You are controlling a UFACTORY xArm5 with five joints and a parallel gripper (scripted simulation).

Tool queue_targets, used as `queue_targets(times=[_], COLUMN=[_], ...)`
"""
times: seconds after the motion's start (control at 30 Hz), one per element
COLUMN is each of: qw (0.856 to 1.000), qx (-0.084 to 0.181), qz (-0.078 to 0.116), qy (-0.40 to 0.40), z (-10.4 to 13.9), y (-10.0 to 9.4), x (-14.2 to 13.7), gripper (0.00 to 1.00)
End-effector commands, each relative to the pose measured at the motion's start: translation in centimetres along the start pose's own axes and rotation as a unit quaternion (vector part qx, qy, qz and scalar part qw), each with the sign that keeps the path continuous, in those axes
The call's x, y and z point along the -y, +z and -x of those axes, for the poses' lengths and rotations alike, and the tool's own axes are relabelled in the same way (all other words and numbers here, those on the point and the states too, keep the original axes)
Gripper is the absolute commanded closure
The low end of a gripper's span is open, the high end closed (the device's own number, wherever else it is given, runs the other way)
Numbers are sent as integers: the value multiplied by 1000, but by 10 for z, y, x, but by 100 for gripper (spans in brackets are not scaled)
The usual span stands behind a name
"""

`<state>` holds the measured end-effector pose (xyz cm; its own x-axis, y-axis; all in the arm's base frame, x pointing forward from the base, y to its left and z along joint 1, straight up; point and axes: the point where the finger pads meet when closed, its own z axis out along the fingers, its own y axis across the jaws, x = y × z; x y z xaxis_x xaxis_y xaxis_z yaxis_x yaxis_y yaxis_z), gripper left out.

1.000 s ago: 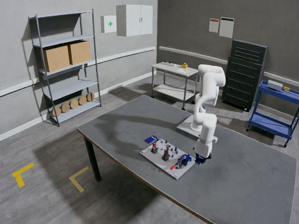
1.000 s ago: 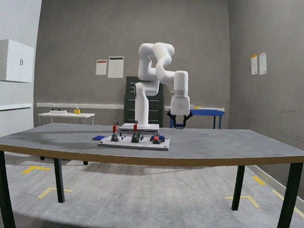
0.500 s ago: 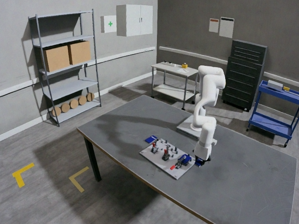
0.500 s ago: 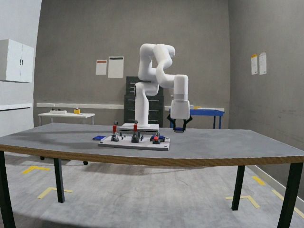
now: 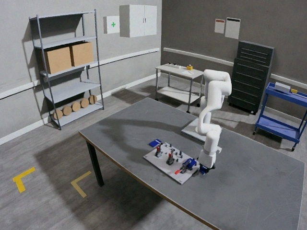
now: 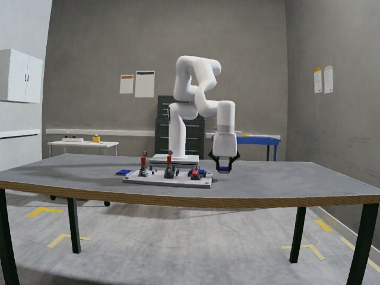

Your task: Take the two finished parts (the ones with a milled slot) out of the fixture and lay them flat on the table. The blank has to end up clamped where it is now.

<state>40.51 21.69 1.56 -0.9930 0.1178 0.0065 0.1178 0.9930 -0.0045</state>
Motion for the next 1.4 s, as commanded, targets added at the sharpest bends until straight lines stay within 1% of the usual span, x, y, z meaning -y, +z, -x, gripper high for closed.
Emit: queue_targets(times=[0.0, 0.5, 1.37], qw=[1000, 1000, 1000], qx=[2, 2, 2], qz=[1, 1, 1], qy=[0, 0, 0], z=[1, 1, 1], y=[8, 23, 24], x=[-1, -1, -1], gripper=[100, 100, 100])
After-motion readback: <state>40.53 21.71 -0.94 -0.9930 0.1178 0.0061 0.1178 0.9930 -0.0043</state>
